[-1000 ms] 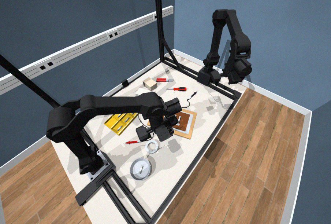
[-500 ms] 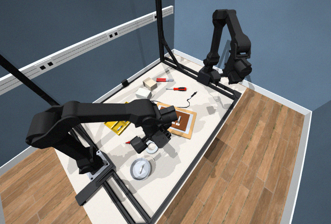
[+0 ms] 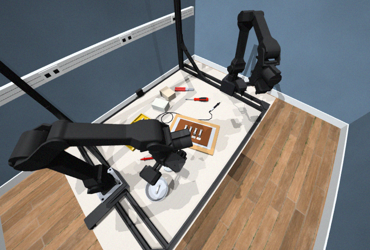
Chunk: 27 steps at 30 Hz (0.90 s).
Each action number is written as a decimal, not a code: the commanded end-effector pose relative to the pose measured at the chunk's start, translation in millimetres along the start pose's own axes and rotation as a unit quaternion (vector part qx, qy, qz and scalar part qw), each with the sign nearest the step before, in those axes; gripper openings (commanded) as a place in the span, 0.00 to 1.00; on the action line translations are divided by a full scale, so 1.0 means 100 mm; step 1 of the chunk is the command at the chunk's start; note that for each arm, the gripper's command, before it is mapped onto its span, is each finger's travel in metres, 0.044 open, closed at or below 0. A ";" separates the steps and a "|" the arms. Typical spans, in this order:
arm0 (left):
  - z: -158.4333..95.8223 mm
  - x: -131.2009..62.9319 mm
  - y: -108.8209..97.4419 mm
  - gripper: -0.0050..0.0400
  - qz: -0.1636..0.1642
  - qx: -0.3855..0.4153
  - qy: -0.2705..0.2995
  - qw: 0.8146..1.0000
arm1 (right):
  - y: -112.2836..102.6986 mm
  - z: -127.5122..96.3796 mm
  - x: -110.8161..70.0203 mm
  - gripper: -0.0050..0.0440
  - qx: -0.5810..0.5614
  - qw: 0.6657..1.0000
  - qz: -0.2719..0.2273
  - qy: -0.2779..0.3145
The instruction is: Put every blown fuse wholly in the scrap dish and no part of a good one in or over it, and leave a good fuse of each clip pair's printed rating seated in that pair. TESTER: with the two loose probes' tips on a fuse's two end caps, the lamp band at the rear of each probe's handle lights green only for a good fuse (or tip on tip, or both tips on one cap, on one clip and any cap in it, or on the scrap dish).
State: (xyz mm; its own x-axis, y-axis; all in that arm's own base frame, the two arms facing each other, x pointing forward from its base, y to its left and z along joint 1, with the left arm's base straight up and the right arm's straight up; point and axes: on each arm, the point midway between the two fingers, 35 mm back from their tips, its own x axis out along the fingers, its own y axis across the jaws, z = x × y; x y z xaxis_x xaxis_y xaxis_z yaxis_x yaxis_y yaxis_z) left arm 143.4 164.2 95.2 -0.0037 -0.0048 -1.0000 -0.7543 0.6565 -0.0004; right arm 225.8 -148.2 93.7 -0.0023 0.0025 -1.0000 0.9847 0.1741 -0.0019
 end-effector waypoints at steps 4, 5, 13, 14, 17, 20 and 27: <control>0.04 -0.06 0.00 1.00 0.000 0.000 -0.011 1.000 | -0.25 0.01 -0.10 0.92 -0.070 0.997 0.005 -0.008; 0.04 -0.06 0.00 1.00 0.000 0.000 -0.011 1.000 | -0.25 0.01 -0.10 0.92 -0.070 0.997 0.005 -0.008; 0.04 -0.06 0.00 1.00 0.000 0.000 -0.011 1.000 | -0.48 0.02 -0.16 0.92 -0.140 0.990 0.004 -0.008; 0.04 -0.06 0.00 1.00 0.000 0.000 -0.011 1.000 | -0.51 0.02 -0.17 0.92 -0.150 0.989 0.004 -0.008; 0.04 -0.06 0.00 1.00 0.000 0.000 -0.011 1.000 | -0.61 0.03 -0.19 0.92 -0.180 0.984 0.004 -0.008; 0.04 -0.06 0.00 1.00 0.000 0.000 -0.011 1.000 | -0.70 0.03 -0.21 0.92 -0.209 0.978 0.003 -0.008; 0.04 -0.06 0.00 1.00 0.000 0.000 -0.011 1.000 | -0.86 0.04 -0.25 0.92 -0.258 0.966 0.002 -0.008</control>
State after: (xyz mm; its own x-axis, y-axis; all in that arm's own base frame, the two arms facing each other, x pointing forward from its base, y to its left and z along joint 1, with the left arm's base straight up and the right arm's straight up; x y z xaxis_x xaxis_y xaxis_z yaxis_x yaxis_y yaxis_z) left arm 143.4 164.2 95.2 -0.0037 -0.0048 -1.0000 -0.7543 0.6565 -0.0004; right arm 152.3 -165.7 113.7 -0.0014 0.0010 -1.0000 0.8006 0.5992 -0.0005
